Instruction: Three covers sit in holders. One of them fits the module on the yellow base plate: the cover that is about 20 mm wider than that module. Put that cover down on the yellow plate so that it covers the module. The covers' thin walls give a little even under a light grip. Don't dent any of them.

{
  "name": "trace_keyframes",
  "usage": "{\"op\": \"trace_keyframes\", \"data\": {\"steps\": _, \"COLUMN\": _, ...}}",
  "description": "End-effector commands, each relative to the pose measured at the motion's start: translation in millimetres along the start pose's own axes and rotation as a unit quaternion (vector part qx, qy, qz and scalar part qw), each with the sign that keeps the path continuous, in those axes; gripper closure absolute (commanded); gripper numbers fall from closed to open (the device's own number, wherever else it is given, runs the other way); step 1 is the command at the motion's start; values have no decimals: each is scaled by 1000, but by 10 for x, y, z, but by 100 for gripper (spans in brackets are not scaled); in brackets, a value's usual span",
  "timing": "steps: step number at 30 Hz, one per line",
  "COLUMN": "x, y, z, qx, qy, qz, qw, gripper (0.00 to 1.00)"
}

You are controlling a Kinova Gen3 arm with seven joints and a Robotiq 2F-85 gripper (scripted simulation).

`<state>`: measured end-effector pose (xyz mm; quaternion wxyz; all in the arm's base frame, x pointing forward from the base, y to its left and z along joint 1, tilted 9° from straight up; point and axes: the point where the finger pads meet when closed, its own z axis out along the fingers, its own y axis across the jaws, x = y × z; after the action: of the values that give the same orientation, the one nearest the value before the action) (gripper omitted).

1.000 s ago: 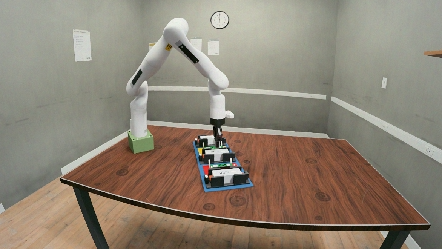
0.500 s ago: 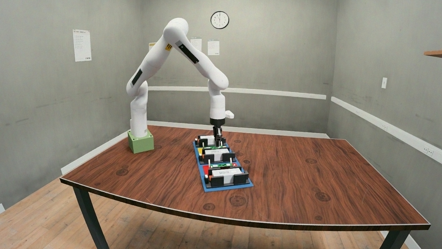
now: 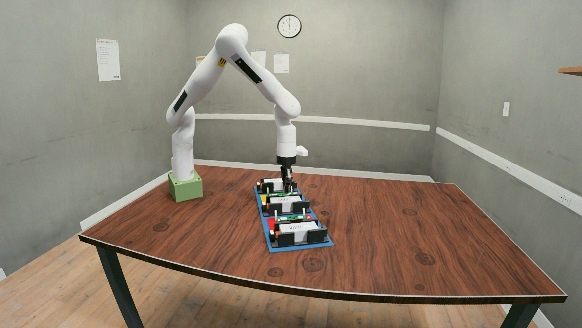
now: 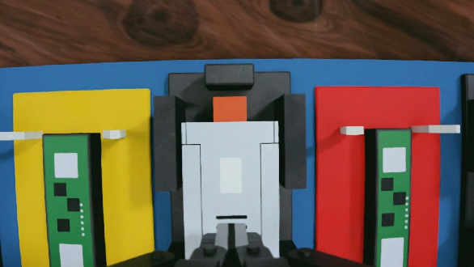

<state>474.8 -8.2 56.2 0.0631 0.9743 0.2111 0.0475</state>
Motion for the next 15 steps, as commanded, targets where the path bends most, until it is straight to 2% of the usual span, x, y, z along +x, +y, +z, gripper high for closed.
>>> {"op": "trace_keyframes", "data": {"steps": 1, "x": 6, "y": 2, "z": -7, "qx": 0, "qy": 1, "qz": 0, "qw": 1000, "gripper": 100}}
{"op": "trace_keyframes", "data": {"steps": 4, "x": 6, "y": 2, "z": -7, "qx": 0, "qy": 1, "qz": 0, "qw": 1000, "gripper": 100}}
{"op": "trace_keyframes", "data": {"steps": 5, "x": 6, "y": 2, "z": -7, "qx": 0, "qy": 1, "qz": 0, "qw": 1000, "gripper": 0}}
{"op": "trace_keyframes", "data": {"steps": 15, "x": 6, "y": 2, "z": -7, "qx": 0, "qy": 1, "qz": 0, "qw": 1000, "gripper": 0}}
